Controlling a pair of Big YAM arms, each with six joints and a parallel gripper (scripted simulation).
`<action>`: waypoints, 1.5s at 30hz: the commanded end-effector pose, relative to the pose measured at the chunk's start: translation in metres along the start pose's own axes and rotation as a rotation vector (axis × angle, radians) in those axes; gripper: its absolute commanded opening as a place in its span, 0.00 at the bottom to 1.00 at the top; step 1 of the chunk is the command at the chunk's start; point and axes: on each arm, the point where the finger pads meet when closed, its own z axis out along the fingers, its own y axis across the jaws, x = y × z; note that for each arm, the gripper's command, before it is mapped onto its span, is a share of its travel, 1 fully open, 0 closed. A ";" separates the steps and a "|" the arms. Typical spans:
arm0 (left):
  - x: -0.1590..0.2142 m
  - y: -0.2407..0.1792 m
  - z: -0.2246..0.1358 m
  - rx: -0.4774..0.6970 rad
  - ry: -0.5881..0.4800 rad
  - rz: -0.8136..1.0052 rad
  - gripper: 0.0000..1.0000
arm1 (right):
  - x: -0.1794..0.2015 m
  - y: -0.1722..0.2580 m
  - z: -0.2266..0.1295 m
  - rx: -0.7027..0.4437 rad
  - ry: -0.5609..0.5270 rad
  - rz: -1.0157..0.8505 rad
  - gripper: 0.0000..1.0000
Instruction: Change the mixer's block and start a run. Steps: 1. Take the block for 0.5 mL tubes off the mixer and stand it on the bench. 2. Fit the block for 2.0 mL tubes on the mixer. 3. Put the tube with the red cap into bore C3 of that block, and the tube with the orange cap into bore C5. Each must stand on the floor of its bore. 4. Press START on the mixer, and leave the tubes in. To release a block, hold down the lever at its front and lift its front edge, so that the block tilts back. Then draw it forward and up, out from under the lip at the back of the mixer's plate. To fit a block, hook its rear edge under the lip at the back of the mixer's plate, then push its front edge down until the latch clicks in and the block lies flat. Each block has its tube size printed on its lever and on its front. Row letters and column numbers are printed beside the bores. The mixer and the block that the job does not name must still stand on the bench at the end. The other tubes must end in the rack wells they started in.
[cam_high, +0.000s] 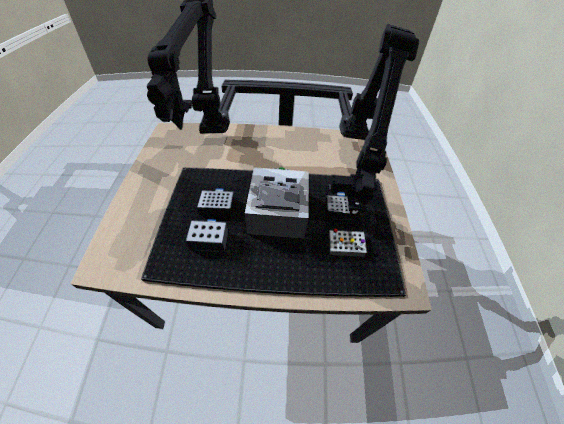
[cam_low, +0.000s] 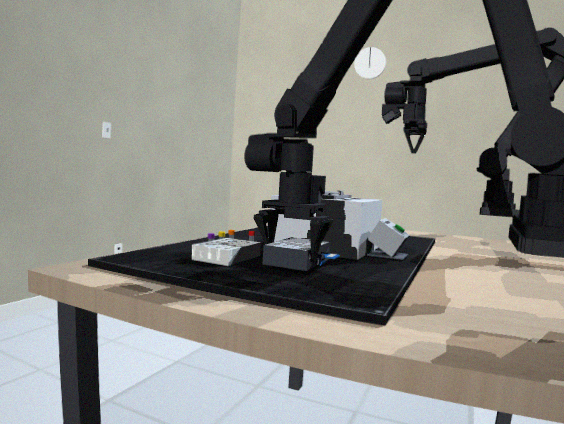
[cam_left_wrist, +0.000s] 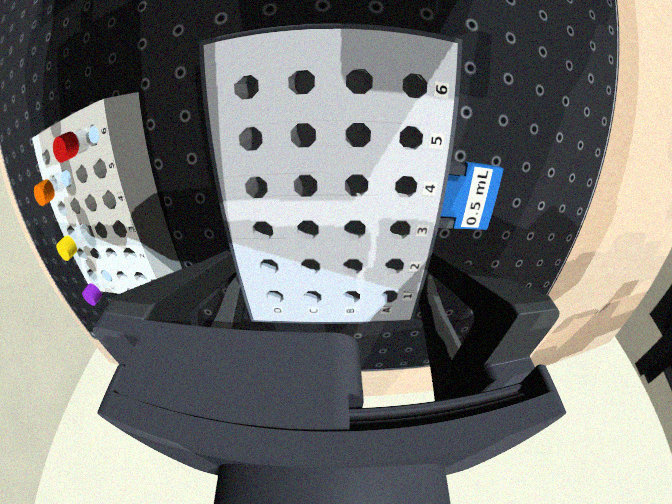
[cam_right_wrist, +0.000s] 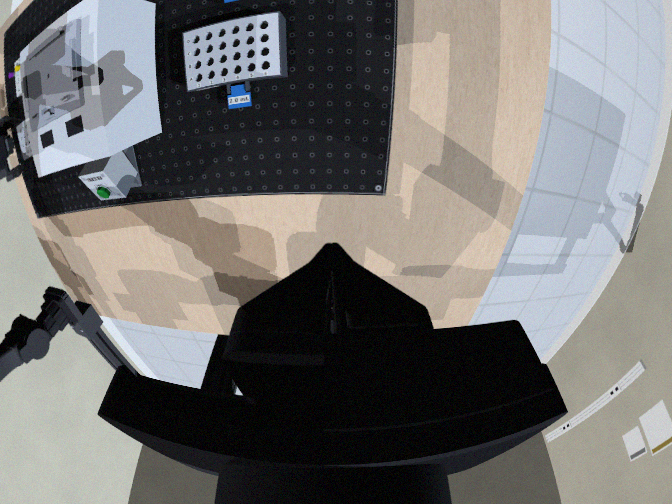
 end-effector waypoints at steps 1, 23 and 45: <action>-0.003 0.023 -0.009 -0.055 -0.018 0.005 0.00 | -0.020 0.002 -0.022 0.003 -0.057 -0.001 0.00; -0.008 0.026 -0.016 -0.066 -0.020 -0.005 0.00 | -0.004 0.004 -0.002 -0.001 -0.008 -0.005 0.00; 0.001 0.038 -0.021 -0.086 -0.022 -0.028 0.00 | -0.022 0.001 -0.024 0.003 -0.069 0.000 0.00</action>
